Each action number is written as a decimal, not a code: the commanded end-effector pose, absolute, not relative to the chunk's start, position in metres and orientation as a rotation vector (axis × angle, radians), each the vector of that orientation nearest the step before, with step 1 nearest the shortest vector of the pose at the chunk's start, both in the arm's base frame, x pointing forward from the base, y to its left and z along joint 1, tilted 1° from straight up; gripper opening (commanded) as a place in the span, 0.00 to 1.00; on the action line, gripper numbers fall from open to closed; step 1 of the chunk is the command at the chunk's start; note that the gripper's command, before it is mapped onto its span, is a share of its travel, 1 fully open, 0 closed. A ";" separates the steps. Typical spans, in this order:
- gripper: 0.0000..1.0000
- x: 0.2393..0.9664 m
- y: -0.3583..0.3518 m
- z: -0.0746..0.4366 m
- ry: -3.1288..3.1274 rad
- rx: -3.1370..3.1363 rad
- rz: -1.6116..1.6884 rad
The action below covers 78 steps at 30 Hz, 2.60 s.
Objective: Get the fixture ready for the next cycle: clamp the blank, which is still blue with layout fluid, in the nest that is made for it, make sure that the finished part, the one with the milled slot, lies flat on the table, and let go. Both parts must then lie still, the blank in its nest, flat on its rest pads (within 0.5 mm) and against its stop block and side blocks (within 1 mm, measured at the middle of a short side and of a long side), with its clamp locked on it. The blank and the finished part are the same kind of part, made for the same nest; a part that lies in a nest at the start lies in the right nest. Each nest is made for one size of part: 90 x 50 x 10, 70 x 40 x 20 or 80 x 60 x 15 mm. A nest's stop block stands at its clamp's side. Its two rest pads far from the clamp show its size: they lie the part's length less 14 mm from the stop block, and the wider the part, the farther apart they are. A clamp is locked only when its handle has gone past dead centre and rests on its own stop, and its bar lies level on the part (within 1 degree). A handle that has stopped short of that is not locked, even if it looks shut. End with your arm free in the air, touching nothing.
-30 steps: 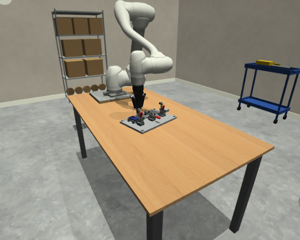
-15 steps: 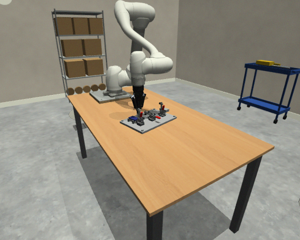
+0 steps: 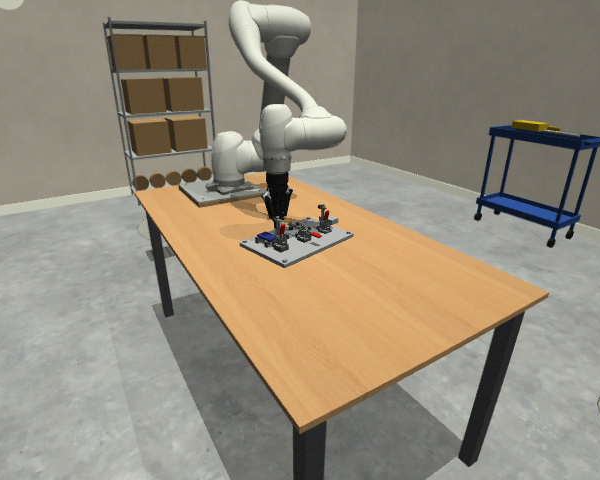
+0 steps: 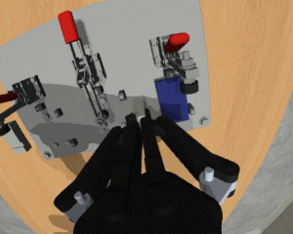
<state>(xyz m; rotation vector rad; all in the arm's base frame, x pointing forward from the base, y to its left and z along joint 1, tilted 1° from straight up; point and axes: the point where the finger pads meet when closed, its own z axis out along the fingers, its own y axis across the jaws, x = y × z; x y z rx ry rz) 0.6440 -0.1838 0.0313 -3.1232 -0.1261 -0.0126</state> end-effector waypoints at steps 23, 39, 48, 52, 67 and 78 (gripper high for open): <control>0.00 0.644 -0.183 0.027 -0.118 -3.118 -0.008; 0.00 0.644 -0.187 0.027 -0.118 -3.118 -0.008; 0.00 0.644 -0.190 0.027 -0.118 -3.118 -0.008; 0.00 0.644 -0.191 0.027 -0.118 -3.118 -0.008; 0.00 0.644 -0.195 0.027 -0.118 -3.118 -0.008; 0.00 0.644 -0.195 0.027 -0.118 -3.118 -0.008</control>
